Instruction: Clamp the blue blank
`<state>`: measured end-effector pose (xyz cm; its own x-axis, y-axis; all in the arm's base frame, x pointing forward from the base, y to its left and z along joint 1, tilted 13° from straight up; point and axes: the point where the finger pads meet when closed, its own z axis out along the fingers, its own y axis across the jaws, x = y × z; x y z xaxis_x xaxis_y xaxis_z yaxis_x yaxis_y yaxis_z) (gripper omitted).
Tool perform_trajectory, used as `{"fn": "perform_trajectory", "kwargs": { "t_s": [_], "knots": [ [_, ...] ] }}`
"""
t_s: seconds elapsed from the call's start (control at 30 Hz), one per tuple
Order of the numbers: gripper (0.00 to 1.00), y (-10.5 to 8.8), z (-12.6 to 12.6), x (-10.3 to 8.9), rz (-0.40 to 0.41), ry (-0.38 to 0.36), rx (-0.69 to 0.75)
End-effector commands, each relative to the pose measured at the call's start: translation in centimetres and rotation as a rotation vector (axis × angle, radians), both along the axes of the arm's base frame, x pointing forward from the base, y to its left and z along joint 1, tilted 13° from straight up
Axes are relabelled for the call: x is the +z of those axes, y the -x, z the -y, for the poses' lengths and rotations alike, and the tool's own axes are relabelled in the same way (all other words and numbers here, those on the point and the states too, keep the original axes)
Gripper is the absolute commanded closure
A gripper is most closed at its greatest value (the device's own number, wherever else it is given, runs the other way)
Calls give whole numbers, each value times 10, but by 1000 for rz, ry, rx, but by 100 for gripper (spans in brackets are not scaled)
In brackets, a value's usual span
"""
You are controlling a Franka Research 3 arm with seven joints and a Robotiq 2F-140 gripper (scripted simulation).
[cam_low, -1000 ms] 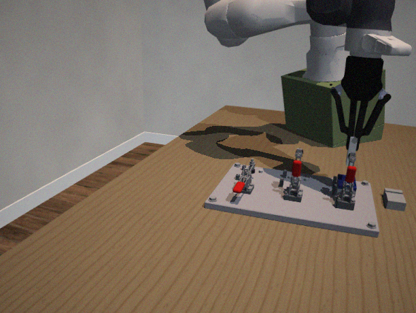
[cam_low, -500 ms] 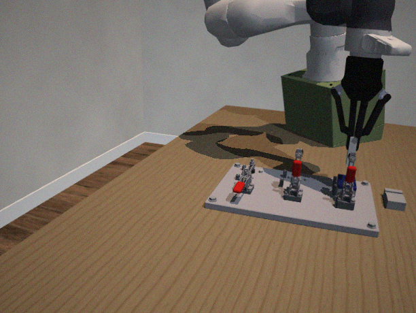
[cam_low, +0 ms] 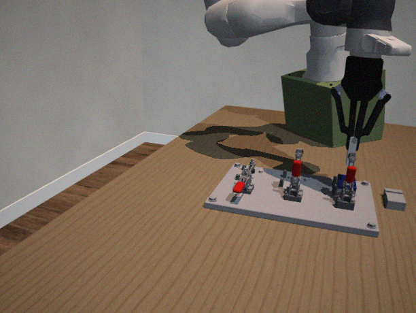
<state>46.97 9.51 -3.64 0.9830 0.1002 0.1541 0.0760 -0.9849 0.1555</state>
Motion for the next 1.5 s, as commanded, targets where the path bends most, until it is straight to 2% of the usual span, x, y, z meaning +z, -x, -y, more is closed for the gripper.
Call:
{"fn": "perform_trajectory", "kwargs": {
  "t_s": [0.0, 0.17, 0.53, 0.8, 1.2, 1.47],
  "knots": [
    [100, 0, 0, -3, 0, -1, -2],
    [100, -2, 1, -13, 0, -1, -2],
    [100, -3, 2, -20, 0, -1, -2],
    [100, 8, 3, -21, 0, -1, -2],
    [100, 59, 8, -29, 0, -1, -2],
    [100, 67, 9, -31, 0, -1, -2]
  ]
}}
